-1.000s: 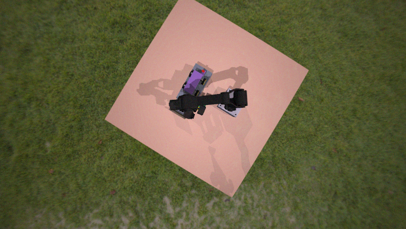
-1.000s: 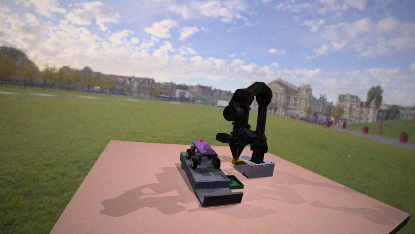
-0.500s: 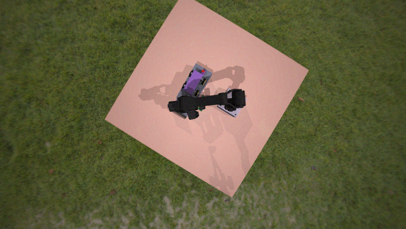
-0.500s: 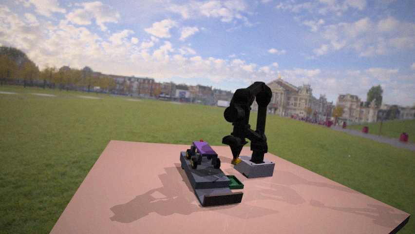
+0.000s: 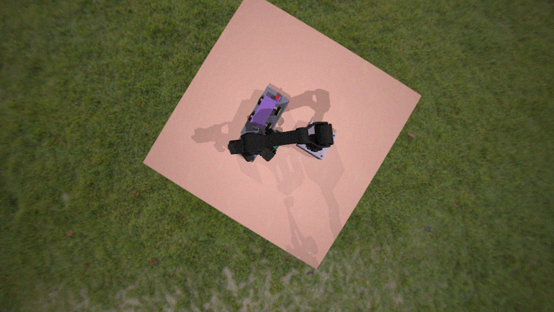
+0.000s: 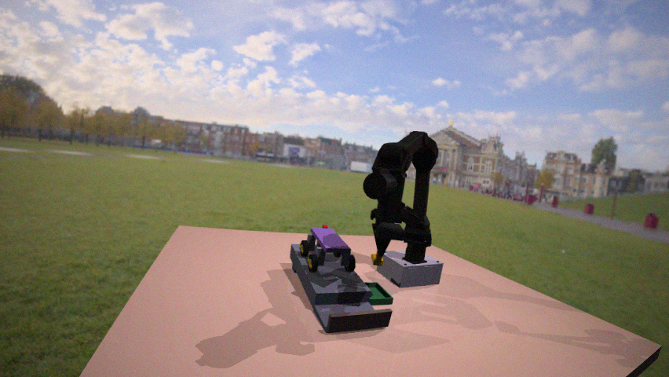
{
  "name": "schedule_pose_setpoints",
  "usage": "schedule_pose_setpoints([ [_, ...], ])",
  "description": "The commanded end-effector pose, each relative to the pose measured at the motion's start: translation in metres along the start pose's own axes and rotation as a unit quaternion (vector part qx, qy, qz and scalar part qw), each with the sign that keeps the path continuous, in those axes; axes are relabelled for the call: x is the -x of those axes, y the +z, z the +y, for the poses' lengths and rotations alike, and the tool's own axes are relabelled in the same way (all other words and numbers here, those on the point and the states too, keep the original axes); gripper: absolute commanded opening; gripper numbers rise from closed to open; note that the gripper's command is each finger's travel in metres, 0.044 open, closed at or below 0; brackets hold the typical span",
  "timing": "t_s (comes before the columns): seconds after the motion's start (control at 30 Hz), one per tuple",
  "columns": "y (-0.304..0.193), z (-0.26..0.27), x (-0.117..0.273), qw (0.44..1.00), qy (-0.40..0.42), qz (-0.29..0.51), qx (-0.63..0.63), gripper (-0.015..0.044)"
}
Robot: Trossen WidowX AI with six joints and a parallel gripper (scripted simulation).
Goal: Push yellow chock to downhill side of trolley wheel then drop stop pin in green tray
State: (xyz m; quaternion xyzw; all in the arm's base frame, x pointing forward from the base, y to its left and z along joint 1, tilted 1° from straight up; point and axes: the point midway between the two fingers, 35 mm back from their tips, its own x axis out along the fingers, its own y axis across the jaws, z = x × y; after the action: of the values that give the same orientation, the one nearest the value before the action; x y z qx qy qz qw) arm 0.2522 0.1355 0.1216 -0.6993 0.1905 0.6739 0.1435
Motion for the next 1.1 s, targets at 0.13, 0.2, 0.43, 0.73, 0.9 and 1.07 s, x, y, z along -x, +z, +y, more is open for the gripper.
schedule_pose_setpoints([
  [0.13,-0.001,-0.002,0.002,0.991,0.009,0.006,0.134,0.0000],
  [0.2,-0.001,-0.002,0.002,0.986,0.011,0.007,0.167,0.0000],
  [0.43,-0.002,-0.003,0.001,0.984,0.012,0.007,0.179,0.0000],
  [0.73,-0.025,-0.012,-0.004,0.984,0.012,0.008,0.179,0.0000],
  [0.9,-0.026,-0.012,-0.006,0.984,0.012,0.008,0.179,0.0000],
  [1.07,-0.026,-0.013,-0.022,0.984,0.012,0.008,0.179,0.0000],
])
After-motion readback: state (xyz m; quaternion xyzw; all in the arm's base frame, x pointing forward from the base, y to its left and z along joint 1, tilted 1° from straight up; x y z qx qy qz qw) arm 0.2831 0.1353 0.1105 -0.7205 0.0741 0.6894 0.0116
